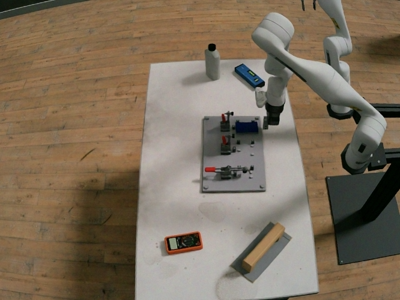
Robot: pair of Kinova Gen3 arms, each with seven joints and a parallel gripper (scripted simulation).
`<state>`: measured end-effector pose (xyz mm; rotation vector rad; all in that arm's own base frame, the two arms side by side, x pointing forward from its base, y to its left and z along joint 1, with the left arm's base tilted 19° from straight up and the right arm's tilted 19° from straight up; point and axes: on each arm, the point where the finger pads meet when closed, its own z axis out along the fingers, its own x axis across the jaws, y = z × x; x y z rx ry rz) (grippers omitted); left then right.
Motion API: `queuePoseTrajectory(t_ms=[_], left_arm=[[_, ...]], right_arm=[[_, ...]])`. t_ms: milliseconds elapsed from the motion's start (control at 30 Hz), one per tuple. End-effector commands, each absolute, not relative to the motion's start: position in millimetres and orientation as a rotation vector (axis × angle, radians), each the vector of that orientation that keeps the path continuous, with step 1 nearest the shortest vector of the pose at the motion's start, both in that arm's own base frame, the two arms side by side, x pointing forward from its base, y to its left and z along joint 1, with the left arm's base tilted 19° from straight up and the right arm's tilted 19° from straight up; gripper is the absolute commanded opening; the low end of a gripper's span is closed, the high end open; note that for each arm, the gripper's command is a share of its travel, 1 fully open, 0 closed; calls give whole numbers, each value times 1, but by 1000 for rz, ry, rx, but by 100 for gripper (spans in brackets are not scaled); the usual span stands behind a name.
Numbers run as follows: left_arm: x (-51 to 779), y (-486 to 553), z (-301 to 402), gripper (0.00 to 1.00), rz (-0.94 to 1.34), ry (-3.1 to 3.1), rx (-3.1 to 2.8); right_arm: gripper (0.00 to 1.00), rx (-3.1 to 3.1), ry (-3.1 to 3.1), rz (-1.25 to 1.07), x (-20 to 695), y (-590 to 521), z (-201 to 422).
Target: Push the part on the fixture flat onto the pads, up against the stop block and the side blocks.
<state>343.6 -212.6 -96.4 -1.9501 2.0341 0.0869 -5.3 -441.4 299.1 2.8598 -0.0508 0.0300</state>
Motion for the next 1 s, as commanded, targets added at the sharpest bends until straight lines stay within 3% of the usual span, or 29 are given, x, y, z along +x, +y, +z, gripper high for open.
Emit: queuePoseTrajectory(t_ms=[0, 967], left_arm=[[344, -213, -96, 0, 91, 2028, -1951], [348, -213, -94, 0, 91, 2027, -1952]], right_arm=[[100, 2858, -51, 30, -6, -442, 300], [100, 2858, -51, 30, -6, -442, 300]])
